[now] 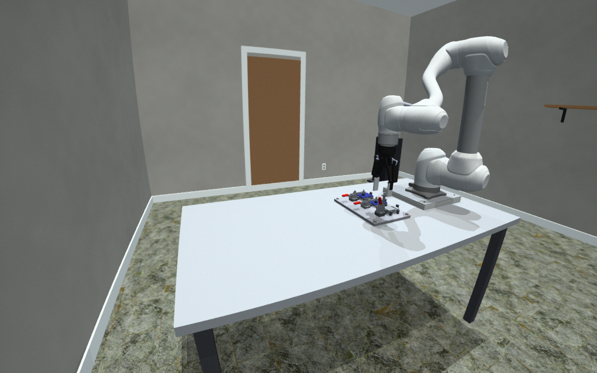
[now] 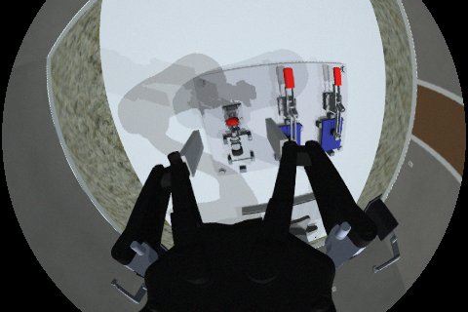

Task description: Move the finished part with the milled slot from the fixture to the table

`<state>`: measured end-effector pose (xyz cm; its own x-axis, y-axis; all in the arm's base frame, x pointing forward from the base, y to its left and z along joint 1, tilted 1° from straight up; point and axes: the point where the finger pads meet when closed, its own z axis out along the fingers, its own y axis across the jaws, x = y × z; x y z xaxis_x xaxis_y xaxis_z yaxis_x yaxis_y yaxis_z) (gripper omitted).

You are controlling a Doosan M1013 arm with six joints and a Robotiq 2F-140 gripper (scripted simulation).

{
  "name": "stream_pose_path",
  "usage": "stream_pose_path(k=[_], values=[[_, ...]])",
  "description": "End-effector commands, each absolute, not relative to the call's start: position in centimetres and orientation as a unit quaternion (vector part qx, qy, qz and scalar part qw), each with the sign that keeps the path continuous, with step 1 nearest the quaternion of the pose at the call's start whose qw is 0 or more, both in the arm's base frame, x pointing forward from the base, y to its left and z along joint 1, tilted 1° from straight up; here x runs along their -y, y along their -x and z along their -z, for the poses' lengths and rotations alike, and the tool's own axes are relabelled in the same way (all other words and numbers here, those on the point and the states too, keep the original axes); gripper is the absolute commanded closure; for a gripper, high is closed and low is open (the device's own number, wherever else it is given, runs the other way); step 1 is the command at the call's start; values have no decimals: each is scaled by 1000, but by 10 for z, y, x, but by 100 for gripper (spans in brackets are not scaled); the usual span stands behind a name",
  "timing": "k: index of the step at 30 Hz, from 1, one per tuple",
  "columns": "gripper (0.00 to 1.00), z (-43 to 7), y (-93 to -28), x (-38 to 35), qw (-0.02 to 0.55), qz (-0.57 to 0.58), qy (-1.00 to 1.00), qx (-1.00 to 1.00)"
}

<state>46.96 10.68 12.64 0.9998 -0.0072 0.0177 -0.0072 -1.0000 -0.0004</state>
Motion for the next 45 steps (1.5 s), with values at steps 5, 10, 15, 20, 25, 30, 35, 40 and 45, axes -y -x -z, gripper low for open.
stream_pose_path(k=[5, 10, 15, 20, 25, 30, 35, 40, 45], values=[[42, -122, -470, -107, 0, 9, 1000, -4], [42, -118, -470, -107, 0, 9, 1000, -4], [42, -117, -470, -107, 0, 9, 1000, -4], [42, -117, -470, -107, 0, 9, 1000, -4], [42, -117, -467, -107, 0, 9, 1000, -4], [42, -117, -460, -107, 0, 9, 1000, -4], [42, -117, -448, -107, 0, 9, 1000, -4], [42, -116, -439, -107, 0, 9, 1000, -4], [42, -116, -423, -107, 0, 9, 1000, -4]])
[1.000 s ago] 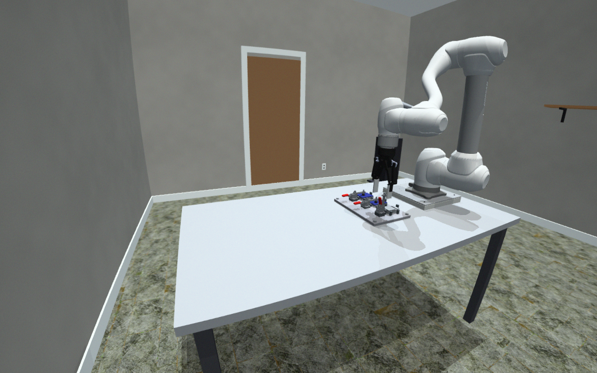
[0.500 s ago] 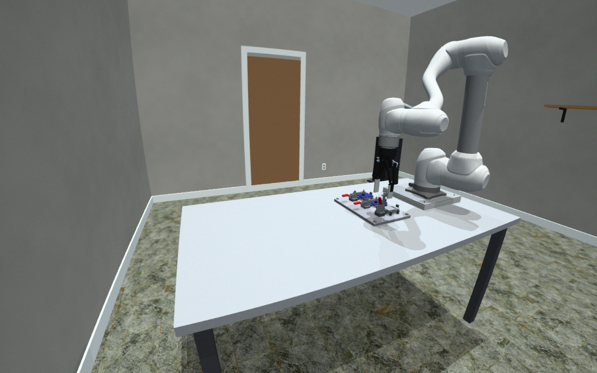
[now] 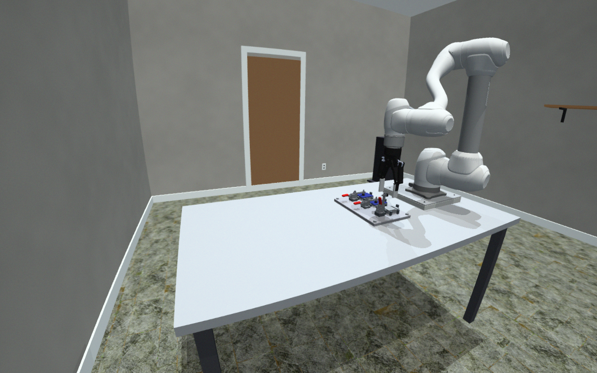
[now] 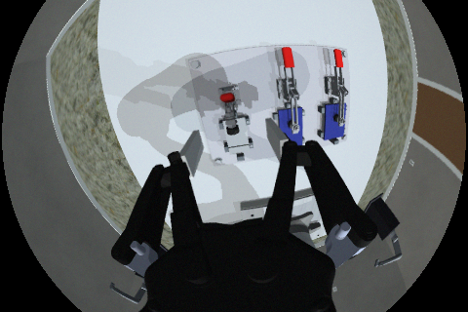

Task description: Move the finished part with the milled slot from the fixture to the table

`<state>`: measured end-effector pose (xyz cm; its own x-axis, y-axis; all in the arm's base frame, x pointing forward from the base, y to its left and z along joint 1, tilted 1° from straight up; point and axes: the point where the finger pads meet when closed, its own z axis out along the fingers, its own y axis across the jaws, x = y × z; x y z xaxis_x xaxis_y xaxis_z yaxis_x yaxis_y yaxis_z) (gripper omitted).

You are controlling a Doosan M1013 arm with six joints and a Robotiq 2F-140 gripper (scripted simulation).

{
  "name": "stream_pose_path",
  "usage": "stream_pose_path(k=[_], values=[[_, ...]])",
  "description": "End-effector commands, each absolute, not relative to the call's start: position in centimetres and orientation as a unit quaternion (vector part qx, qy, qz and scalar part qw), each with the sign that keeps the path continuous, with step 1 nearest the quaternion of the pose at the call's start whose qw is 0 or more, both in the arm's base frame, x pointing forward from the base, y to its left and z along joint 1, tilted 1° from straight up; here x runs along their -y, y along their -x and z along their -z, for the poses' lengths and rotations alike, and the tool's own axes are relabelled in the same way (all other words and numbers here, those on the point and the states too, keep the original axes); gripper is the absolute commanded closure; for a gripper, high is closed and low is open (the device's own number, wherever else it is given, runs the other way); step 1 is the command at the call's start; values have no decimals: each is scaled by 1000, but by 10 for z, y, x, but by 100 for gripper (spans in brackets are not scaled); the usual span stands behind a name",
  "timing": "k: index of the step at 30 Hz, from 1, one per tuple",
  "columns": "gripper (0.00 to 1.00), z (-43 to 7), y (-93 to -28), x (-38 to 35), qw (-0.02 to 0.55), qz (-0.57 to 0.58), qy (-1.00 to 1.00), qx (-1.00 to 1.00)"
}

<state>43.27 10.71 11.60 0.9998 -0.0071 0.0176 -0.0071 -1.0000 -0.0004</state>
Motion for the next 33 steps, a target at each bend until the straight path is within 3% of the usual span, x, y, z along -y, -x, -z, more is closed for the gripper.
stream_pose_path(k=[1, 33], values=[[42, -116, -420, -107, 0, 9, 1000, -4], [42, -110, -393, -107, 0, 9, 1000, -4]])
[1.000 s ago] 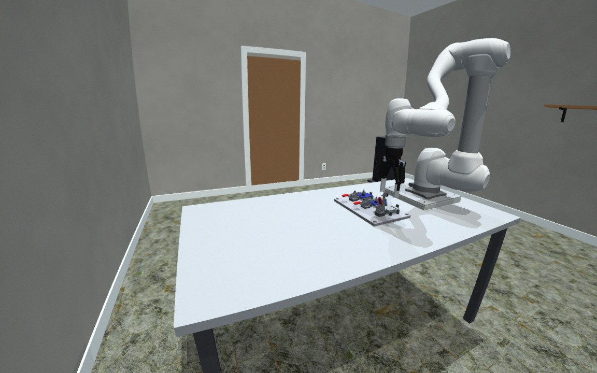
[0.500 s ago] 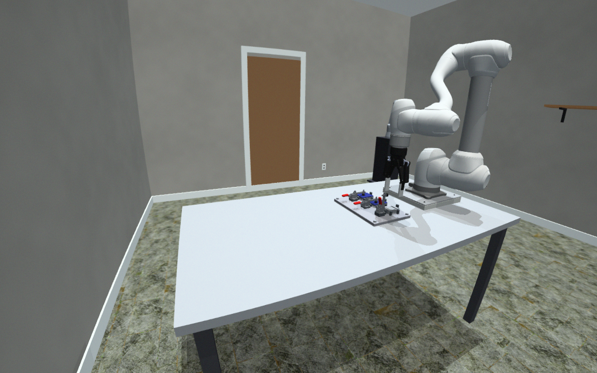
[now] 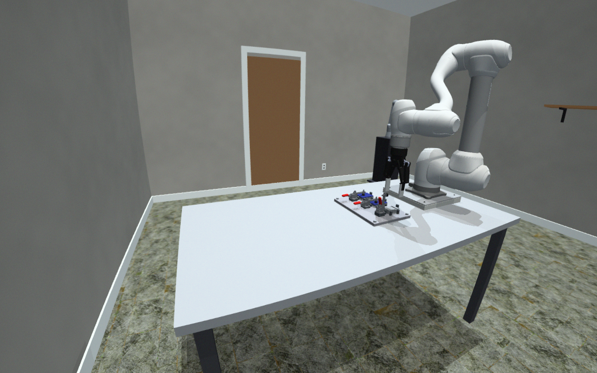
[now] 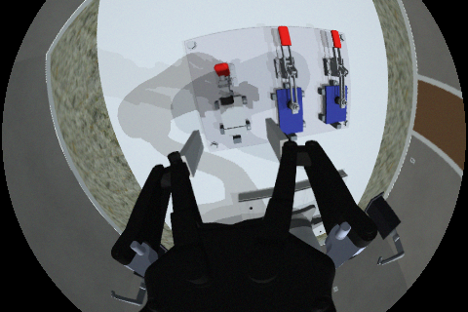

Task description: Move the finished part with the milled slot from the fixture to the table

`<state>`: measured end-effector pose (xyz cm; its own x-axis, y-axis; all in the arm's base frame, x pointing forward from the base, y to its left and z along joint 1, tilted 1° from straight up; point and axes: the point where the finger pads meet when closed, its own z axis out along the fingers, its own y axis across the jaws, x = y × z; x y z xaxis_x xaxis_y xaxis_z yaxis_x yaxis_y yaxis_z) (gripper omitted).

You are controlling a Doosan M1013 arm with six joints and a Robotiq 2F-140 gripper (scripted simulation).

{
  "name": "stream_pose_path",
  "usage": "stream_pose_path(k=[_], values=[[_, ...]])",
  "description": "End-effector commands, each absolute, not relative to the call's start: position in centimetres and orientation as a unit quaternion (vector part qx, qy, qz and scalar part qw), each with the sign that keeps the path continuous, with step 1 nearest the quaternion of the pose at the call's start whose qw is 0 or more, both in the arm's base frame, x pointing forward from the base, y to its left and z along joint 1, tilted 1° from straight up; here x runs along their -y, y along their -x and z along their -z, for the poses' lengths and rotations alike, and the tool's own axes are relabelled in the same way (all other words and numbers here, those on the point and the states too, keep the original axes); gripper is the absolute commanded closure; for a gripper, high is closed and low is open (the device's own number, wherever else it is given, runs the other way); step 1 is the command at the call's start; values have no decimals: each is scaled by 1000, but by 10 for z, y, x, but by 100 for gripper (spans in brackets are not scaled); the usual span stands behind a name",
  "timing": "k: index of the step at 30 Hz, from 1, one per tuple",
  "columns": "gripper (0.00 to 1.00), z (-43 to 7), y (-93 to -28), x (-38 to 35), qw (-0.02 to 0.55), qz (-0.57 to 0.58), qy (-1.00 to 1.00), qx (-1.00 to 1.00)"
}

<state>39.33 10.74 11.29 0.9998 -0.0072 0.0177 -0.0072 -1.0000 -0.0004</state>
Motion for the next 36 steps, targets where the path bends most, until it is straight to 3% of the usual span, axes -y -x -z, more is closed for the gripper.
stream_pose_path(k=[1, 36], values=[[42, -108, -393, -107, 0, 9, 1000, -4], [42, -65, -394, -107, 0, 9, 1000, -4]])
